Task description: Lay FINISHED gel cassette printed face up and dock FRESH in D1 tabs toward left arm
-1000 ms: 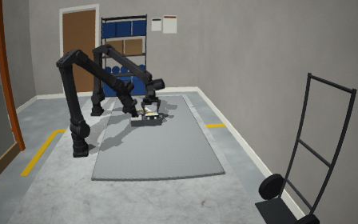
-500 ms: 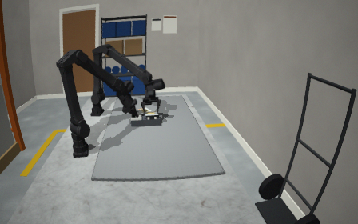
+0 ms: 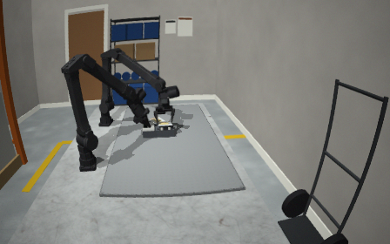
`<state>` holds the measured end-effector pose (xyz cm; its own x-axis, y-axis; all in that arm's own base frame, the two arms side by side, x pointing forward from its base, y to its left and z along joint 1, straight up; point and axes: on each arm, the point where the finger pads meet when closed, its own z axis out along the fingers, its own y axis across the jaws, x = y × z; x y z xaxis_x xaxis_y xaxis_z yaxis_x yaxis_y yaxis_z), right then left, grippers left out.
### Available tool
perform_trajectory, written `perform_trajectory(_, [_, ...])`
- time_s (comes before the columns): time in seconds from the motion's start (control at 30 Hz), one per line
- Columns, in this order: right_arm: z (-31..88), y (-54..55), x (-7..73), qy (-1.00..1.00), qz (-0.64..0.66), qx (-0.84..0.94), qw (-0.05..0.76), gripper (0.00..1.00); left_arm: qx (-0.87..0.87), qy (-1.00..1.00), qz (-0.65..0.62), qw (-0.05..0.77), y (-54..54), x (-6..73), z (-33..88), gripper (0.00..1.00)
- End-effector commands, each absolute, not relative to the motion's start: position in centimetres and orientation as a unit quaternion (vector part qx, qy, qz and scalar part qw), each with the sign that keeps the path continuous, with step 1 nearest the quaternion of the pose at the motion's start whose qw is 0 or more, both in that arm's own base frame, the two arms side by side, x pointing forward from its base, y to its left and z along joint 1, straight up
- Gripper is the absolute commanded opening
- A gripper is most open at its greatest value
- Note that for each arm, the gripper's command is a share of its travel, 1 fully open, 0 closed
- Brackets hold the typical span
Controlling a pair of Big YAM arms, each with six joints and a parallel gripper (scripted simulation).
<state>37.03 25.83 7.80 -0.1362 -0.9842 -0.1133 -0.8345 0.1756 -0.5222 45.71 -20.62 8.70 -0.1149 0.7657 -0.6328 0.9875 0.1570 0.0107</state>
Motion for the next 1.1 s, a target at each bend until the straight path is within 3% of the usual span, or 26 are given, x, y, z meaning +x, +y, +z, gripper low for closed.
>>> perform_trajectory(0.0, [2.51,23.89,34.89,0.737,-0.163,-0.637,0.158,0.0,0.609,0.718,-0.21,0.262,-20.72,46.05,9.19,0.0])
perform_trajectory(1.07, [2.51,23.89,34.89,0.737,-0.163,-0.637,0.158,0.0,0.61,0.715,-0.216,0.265,-21.32,46.15,9.31,0.0])
